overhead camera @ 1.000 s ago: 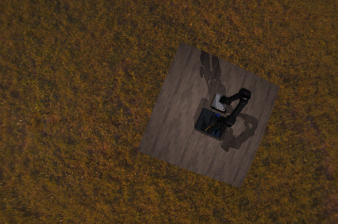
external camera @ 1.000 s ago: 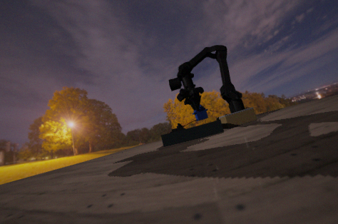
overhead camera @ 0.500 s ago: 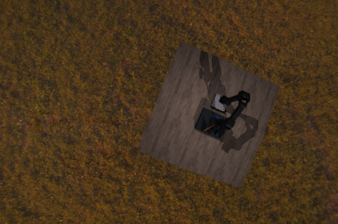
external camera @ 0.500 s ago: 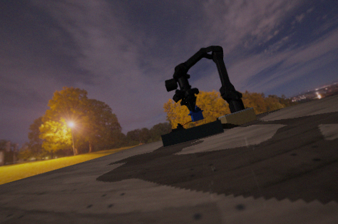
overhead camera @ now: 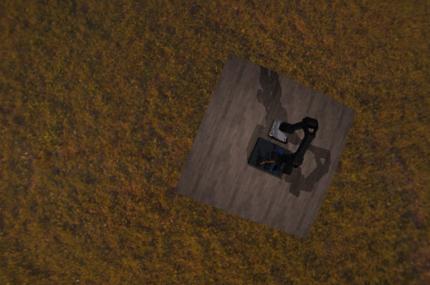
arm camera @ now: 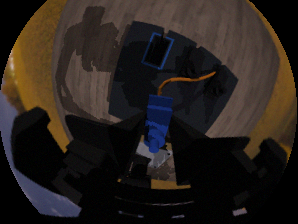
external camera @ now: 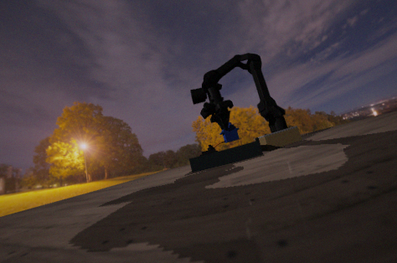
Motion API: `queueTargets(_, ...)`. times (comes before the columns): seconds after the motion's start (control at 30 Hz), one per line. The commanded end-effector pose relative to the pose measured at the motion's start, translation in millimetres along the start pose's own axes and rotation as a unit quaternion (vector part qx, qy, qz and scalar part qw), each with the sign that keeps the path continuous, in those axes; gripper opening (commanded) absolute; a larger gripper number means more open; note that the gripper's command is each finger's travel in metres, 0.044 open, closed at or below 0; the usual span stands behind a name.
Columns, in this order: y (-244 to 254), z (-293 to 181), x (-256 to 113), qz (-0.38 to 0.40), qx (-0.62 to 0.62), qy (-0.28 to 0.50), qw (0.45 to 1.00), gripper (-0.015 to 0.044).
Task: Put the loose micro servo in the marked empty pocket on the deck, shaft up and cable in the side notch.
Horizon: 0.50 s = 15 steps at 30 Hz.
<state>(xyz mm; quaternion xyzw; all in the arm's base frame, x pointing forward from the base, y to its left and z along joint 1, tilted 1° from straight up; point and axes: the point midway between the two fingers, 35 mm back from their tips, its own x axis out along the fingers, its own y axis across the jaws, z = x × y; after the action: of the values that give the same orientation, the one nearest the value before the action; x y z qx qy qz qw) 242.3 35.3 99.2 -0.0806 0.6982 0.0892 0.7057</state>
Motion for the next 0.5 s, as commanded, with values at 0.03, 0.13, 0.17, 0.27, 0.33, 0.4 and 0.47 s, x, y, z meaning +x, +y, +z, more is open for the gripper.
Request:
queueTargets(0.03, 23, 8, -2, 0.0, -0.001, -0.005, 1.0, 0.0)
queueTargets(0.13, 35, 11, -2, 0.0, -0.001, -0.005, 1.0, 0.0)
queueTargets(0.17, 37, 12, -2, 0.0, -0.001, -0.005, 1.0, 0.0)
queueTargets(0.27, 38, 12, -2, 0.0, -0.001, -0.005, 1.0, 0.0)
queueTargets(0.33, 38, 12, -2, 0.0, 0.007, -0.005, 1.0, 0.0)
queueTargets(0.4, 38, 12, -2, 0.0, 0.024, -0.005, 1.0, 0.0)
queueTargets(0.47, 37, 12, -2, 0.0, 0.047, -0.005, 0.999, 0.0)
